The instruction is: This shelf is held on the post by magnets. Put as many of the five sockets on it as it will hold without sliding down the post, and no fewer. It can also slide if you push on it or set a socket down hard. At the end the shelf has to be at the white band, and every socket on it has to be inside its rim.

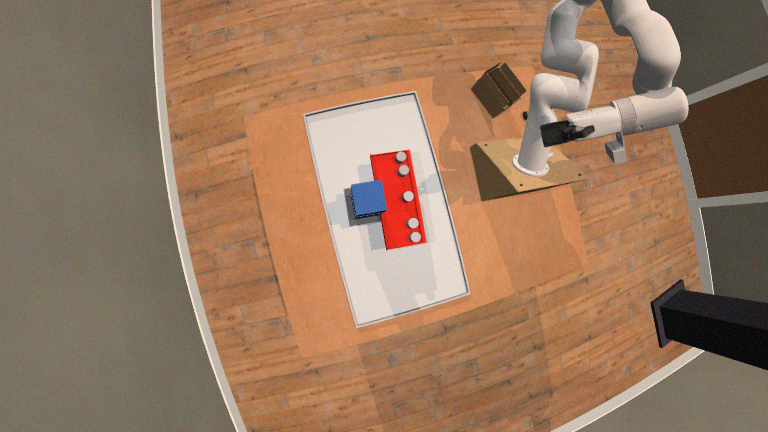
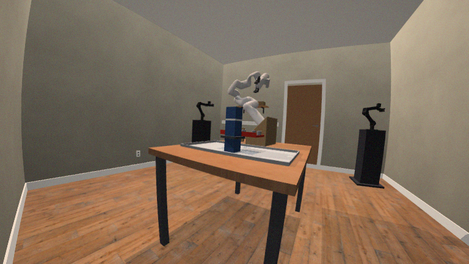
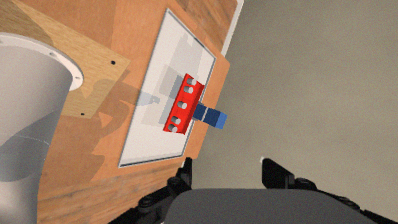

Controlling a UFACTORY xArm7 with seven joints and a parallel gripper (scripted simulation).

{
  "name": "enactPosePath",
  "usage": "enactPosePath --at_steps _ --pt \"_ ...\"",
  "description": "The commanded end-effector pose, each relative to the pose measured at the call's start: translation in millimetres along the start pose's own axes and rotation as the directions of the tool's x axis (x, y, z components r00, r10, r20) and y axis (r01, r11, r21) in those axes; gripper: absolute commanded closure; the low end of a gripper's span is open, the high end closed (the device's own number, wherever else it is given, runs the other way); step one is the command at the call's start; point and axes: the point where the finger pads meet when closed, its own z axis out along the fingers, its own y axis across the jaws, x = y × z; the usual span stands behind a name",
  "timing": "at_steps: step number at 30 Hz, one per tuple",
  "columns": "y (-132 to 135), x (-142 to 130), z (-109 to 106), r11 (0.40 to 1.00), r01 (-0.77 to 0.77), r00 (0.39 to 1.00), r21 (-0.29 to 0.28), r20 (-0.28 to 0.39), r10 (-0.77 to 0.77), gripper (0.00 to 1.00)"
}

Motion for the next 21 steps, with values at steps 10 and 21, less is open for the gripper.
enactPosePath --at_steps 10,21 --pt "0.9 -0.1 -0.8 1.000 -0.002 1.000 -0.001 -0.002 0.002 0.00" --pt "1.4 9.1 17.3 0.997 -0.014 0.999 0.071 -0.028 0.016 0.00"
